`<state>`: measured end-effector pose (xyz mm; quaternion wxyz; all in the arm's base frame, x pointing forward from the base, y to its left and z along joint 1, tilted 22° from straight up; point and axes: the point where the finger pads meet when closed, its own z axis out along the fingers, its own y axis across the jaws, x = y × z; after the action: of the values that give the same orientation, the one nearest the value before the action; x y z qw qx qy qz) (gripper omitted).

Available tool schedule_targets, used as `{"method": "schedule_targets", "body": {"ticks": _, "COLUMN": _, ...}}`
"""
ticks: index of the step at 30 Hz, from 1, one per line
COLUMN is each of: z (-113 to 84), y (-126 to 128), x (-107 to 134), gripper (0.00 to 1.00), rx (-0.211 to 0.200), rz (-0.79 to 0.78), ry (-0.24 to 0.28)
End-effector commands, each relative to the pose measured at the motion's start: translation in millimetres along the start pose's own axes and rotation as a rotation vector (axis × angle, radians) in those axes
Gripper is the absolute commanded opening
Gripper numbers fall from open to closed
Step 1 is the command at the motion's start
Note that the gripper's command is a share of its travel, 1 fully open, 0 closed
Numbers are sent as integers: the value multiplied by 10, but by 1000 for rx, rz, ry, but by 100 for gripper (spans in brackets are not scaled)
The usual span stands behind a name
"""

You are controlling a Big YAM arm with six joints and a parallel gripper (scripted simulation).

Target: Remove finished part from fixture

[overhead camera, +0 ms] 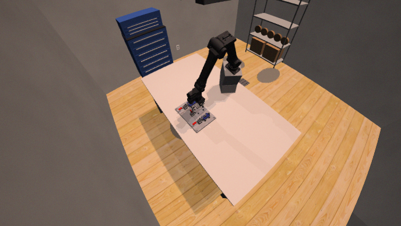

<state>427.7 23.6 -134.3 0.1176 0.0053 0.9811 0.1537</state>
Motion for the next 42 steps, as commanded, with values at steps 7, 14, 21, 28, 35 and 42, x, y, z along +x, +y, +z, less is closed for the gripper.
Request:
{"method": "schedule_targets", "body": {"ticks": 7, "z": -120, "y": 116, "x": -124, "gripper": 0, "rx": -3, "rz": -13, "ry": -31}}
{"method": "schedule_targets", "body": {"ticks": 14, "z": -117, "y": 206, "x": -114, "gripper": 0, "rx": -1, "rz": -14, "ry": -34}}
{"method": "schedule_targets", "body": {"ticks": 21, "z": -117, "y": 348, "x": -114, "gripper": 0, "rx": -2, "rz": -14, "ry": -37}}
{"method": "schedule_targets", "body": {"ticks": 28, "z": -116, "y": 541, "x": -93, "gripper": 0, "rx": -4, "rz": -12, "ry": -32}}
{"method": "schedule_targets", "body": {"ticks": 35, "z": -123, "y": 826, "x": -107, "gripper": 0, "rx": -5, "rz": -10, "ry": -28}}
{"method": "schedule_targets", "body": {"ticks": 42, "z": -135, "y": 1070, "x": -171, "gripper": 0, "rx": -9, "rz": -12, "ry": -37}}
